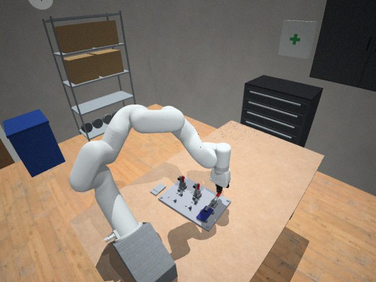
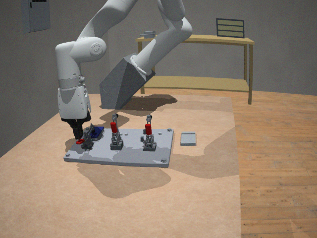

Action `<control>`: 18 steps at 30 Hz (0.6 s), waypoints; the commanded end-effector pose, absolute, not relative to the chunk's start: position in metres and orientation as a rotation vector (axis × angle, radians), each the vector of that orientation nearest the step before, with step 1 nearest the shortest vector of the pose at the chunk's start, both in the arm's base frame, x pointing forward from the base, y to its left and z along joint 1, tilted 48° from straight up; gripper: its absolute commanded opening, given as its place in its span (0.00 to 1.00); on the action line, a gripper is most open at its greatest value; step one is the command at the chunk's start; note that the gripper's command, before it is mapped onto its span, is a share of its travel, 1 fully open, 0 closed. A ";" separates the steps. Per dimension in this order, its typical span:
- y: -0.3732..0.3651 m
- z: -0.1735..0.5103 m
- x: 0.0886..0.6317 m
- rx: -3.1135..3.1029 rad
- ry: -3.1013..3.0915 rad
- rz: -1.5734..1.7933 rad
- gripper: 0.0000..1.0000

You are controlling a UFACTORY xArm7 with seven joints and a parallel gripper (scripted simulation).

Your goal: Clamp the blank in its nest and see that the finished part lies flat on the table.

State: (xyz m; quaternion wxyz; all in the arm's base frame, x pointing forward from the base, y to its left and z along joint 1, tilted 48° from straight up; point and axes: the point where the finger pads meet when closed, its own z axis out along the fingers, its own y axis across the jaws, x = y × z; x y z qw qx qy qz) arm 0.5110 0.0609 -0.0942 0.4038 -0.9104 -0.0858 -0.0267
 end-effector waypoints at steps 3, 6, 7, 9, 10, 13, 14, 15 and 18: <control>0.056 -0.092 0.513 -2.302 -0.214 -0.072 0.00; 0.055 -0.090 0.513 -2.302 -0.214 -0.072 0.00; 0.054 -0.090 0.513 -2.302 -0.214 -0.072 0.00; 0.054 -0.089 0.513 -2.302 -0.214 -0.072 0.00; 0.054 -0.089 0.513 -2.302 -0.214 -0.072 0.00; 0.054 -0.089 0.513 -2.302 -0.214 -0.072 0.00; 0.054 -0.089 0.513 -2.302 -0.214 -0.072 0.00; 0.054 -0.089 0.513 -2.302 -0.214 -0.072 0.00; 0.054 -0.089 0.513 -2.302 -0.214 -0.072 0.00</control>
